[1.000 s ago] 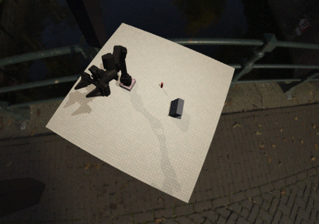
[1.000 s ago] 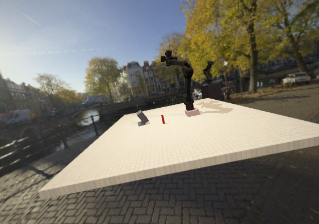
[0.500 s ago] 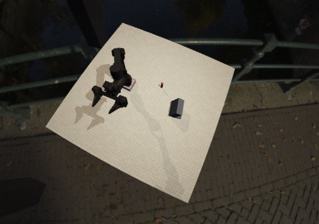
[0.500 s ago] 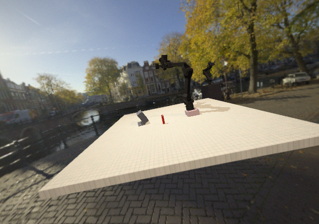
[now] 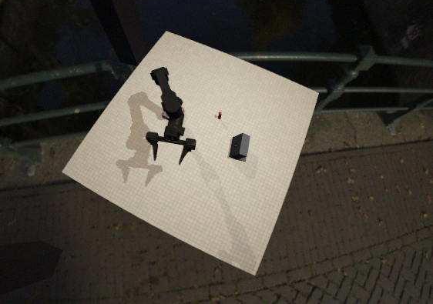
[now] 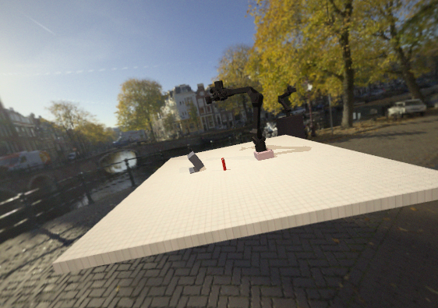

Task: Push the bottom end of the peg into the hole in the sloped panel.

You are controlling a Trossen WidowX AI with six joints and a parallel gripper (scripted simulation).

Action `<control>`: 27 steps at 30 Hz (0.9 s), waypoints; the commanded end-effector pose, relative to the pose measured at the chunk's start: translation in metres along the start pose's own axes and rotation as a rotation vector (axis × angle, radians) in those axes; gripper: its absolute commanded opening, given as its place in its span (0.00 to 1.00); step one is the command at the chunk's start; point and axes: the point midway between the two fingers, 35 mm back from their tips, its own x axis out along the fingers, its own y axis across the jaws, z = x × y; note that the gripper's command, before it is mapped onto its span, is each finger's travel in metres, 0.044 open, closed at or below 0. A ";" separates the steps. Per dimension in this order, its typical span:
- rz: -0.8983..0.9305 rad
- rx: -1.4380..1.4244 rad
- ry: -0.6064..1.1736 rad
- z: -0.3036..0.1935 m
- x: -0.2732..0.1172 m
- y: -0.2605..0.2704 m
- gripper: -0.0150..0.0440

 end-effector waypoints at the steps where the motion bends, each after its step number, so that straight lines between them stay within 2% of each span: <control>1: 0.096 -0.063 0.074 -0.025 -0.001 0.034 1.00; 14: 0.338 -0.208 0.217 -0.077 -0.025 0.112 1.00; 27: 0.583 -0.374 0.352 -0.132 -0.072 0.180 1.00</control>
